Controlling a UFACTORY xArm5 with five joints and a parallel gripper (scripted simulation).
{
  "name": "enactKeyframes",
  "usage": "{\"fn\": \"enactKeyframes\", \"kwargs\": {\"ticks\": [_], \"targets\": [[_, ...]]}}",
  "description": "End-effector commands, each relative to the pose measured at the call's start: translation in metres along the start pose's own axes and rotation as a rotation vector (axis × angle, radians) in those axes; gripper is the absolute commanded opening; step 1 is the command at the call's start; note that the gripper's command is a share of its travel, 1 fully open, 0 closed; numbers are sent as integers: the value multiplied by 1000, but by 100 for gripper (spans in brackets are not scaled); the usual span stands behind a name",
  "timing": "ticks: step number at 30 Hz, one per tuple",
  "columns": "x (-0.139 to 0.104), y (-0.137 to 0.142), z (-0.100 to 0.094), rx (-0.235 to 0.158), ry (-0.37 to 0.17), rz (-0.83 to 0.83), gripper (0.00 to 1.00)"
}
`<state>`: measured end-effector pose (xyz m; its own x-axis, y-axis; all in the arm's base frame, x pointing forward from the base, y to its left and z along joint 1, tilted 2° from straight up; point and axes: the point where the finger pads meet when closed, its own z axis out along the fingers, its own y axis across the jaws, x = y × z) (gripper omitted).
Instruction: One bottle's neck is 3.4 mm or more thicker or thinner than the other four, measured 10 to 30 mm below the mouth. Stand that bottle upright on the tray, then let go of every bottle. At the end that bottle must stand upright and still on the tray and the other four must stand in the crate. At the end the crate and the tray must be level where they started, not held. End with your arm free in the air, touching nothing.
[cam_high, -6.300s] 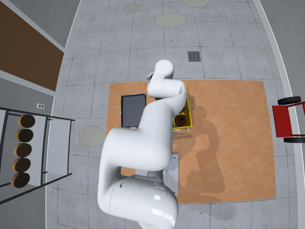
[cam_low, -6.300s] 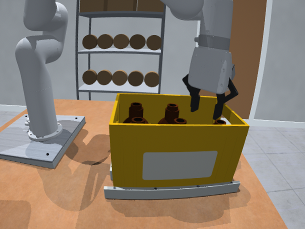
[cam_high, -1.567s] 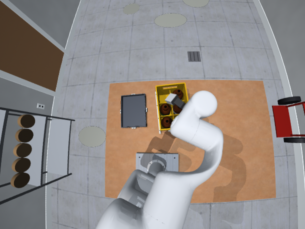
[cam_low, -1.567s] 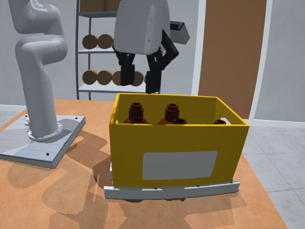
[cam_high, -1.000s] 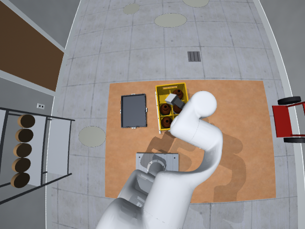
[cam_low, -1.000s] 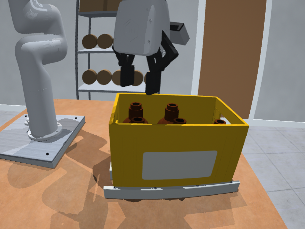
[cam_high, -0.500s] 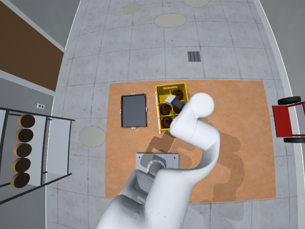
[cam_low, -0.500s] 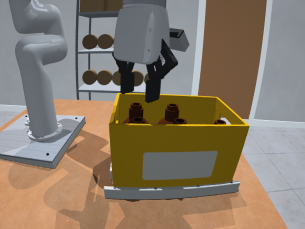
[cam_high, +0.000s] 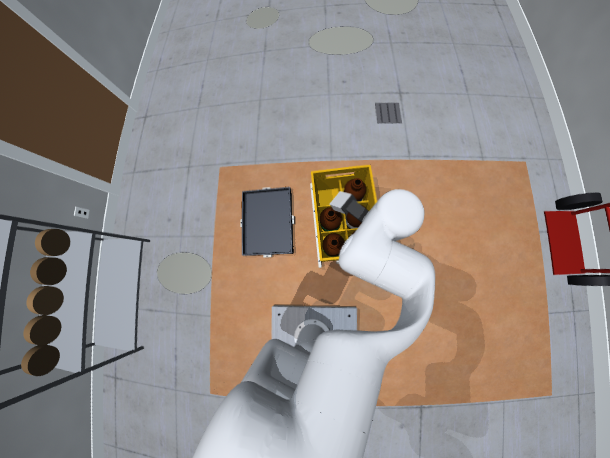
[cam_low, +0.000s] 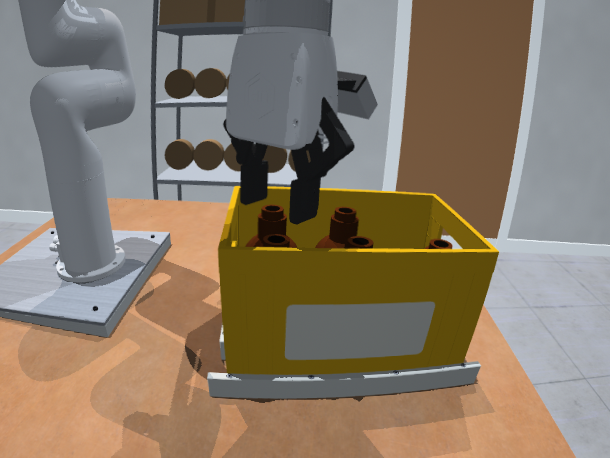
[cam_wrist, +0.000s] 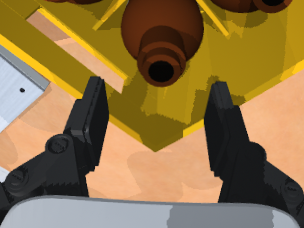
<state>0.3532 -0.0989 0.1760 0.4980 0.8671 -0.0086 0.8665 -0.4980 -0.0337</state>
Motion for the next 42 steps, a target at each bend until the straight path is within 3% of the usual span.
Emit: {"fn": "enactKeyframes", "kwargs": {"ticks": [1,42], "targets": [[0,1,1,-4,1,0,65],[0,1,9,-4,1,0,65]]}}
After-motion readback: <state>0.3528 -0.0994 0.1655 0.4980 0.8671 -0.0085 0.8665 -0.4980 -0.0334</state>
